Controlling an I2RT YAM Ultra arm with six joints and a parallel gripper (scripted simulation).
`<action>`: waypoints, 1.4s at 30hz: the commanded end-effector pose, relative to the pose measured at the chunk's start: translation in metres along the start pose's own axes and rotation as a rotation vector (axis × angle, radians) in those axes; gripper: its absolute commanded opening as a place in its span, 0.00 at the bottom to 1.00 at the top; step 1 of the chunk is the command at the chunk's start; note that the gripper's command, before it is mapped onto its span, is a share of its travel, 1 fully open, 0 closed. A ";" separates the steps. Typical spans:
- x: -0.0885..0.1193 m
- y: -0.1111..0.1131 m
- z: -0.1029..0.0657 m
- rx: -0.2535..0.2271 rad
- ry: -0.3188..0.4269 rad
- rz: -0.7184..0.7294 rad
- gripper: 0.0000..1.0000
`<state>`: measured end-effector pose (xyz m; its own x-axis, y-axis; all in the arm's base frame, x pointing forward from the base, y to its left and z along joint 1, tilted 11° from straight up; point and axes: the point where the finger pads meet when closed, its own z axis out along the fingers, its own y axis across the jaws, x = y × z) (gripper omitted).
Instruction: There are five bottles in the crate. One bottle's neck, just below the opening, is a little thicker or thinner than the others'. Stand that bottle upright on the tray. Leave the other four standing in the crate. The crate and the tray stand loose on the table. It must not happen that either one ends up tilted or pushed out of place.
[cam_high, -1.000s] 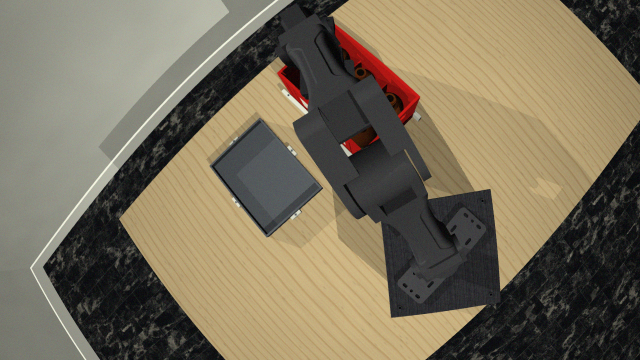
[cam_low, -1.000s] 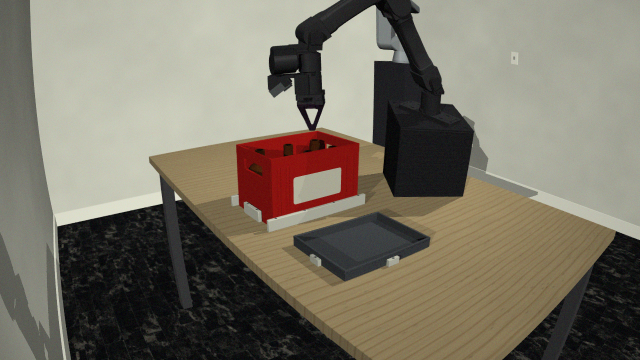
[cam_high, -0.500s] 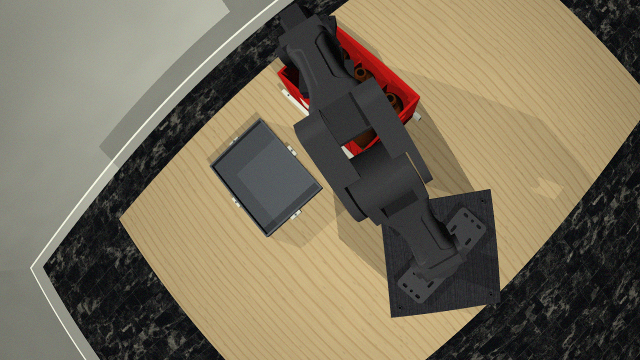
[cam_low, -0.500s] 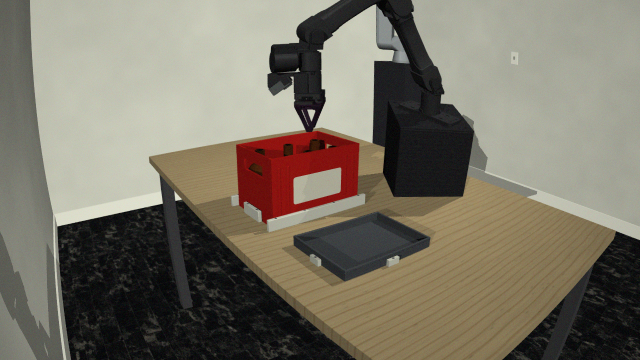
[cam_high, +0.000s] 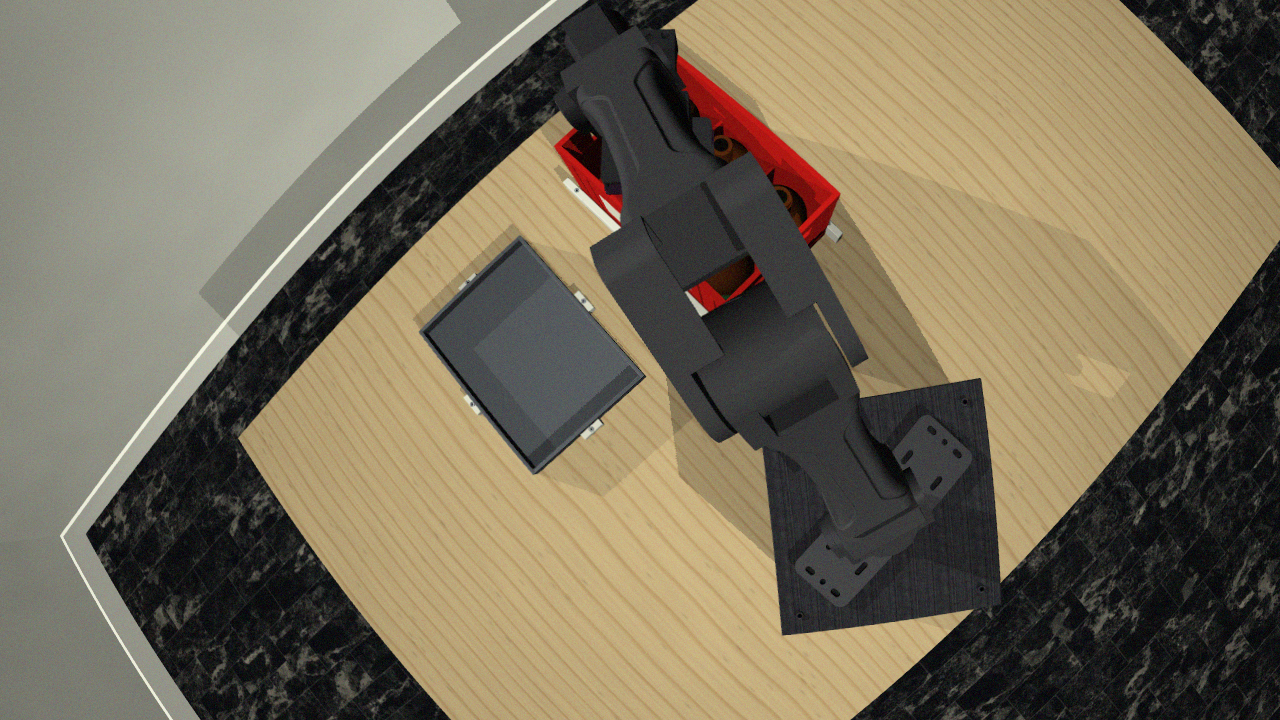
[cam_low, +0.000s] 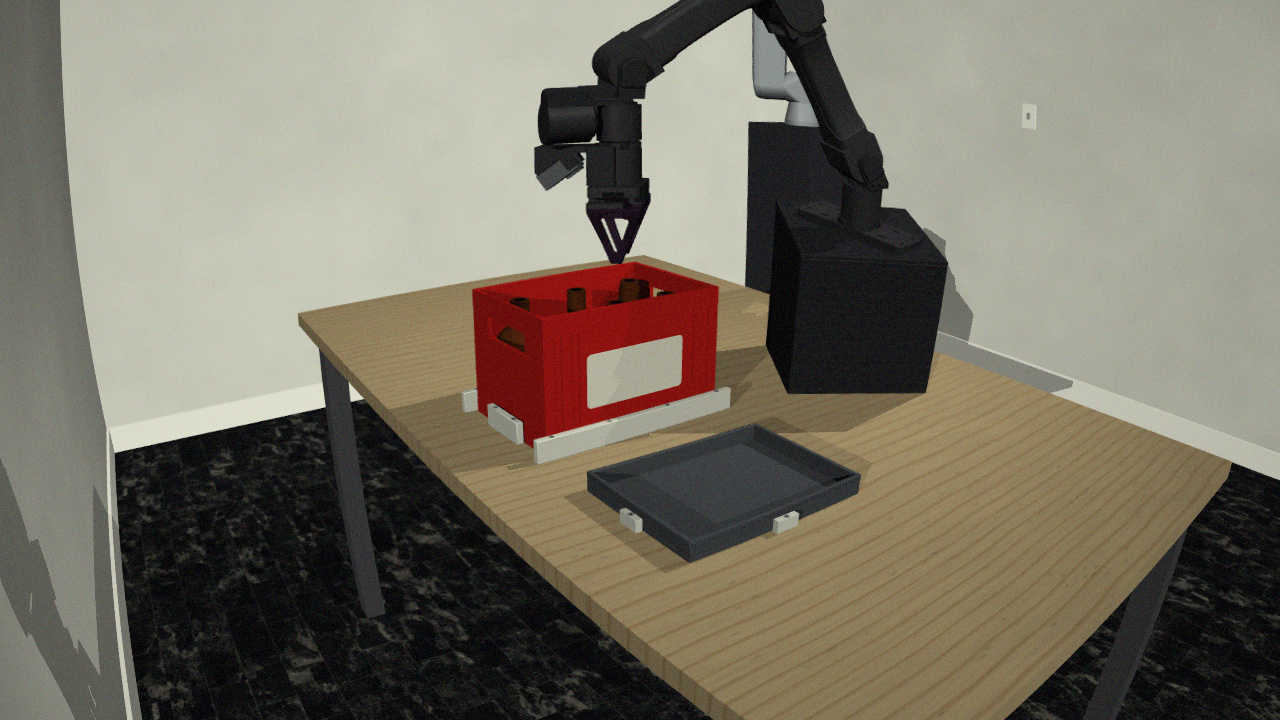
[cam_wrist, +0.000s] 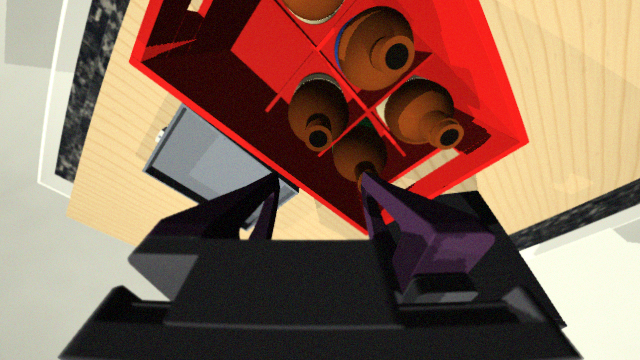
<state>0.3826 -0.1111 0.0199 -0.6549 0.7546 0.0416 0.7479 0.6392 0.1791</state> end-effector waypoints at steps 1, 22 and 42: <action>-0.016 0.007 -0.021 -0.027 -0.072 0.001 0.61; -0.017 0.008 -0.021 -0.030 -0.077 0.000 0.61; -0.004 0.001 0.011 -0.003 -0.027 0.004 0.61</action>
<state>0.3834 -0.1092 0.0099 -0.6539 0.7554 0.0426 0.7489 0.6381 0.1789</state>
